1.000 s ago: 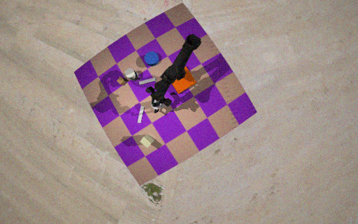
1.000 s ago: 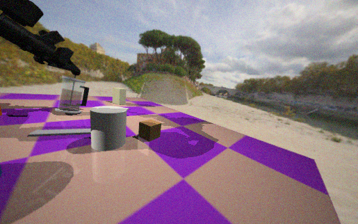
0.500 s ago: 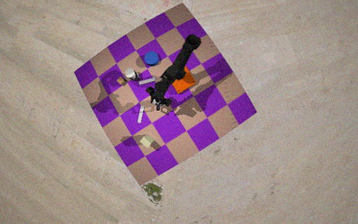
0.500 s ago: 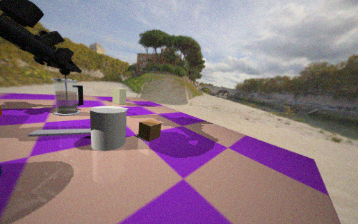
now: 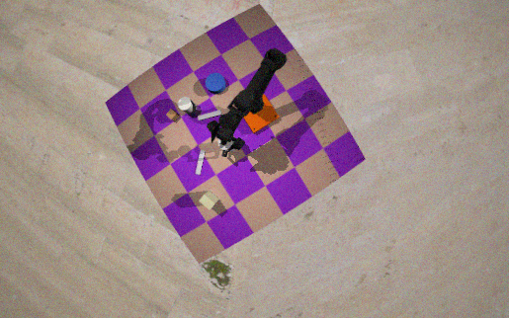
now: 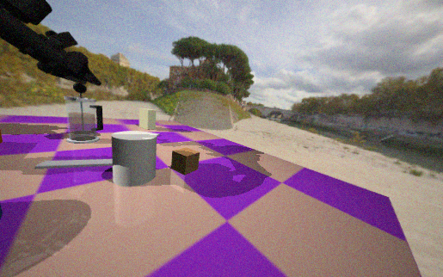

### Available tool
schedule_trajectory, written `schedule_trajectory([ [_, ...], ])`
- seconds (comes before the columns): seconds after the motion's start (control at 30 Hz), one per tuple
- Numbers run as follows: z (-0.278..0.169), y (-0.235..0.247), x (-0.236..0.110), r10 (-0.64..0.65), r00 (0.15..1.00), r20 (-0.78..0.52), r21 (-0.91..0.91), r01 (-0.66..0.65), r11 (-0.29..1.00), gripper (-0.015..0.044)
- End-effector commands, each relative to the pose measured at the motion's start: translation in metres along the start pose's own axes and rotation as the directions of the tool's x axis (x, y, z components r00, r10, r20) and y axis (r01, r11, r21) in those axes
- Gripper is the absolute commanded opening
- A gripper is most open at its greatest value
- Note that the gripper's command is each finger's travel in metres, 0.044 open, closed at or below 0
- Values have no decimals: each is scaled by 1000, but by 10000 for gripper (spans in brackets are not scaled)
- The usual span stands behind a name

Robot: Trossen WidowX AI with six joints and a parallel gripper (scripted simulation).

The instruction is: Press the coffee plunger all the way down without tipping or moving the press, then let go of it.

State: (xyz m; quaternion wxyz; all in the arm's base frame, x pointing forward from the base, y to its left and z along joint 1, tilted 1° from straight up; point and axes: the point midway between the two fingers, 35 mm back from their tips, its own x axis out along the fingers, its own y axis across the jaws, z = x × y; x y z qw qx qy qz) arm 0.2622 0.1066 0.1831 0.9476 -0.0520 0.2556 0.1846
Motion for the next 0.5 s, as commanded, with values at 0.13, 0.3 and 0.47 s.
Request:
schedule_trajectory([
  [0.13,36,-2,-56,0,1000,9,7,0,1000,440],
  [0.3,34,-2,-54,0,1000,9,7,0,1000,440],
  [0.47,34,-2,-54,0,1000,9,7,0,1000,440],
])
